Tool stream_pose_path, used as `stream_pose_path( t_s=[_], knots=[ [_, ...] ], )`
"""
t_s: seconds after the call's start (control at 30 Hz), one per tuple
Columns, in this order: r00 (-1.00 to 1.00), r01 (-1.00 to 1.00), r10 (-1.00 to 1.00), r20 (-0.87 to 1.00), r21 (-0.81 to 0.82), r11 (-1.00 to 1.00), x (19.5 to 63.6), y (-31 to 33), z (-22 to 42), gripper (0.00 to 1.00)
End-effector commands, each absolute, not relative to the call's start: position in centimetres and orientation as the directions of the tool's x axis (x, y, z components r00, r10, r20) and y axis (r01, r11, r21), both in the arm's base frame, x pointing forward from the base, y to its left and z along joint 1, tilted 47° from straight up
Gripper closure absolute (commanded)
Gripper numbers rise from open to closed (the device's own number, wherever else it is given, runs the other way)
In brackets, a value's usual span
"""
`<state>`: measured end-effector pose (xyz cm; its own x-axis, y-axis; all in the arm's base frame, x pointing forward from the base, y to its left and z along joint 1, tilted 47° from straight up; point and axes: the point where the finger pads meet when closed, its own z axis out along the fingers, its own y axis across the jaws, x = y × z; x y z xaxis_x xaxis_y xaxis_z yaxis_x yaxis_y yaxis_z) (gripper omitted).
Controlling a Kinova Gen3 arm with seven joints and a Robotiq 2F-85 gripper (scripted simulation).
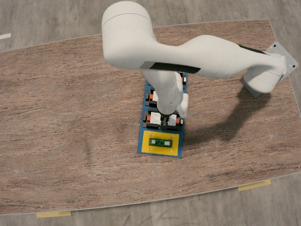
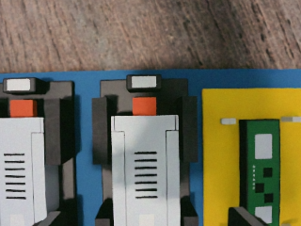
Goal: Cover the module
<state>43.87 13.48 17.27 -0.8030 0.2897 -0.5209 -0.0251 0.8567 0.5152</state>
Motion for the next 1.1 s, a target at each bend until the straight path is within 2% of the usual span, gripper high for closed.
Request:
stream_pose_path(
  t_s=[0.0, 1.07],
  knots=[
    [-0.803, -0.025, 0.29, -0.521, 0.515, 0.857, 43.95, 13.51, 17.2, 0.0],
    [-0.803, -0.025, 0.29, -0.521, 0.515, 0.857, 44.22, 13.7, 16.9, 0.0]
  ],
)
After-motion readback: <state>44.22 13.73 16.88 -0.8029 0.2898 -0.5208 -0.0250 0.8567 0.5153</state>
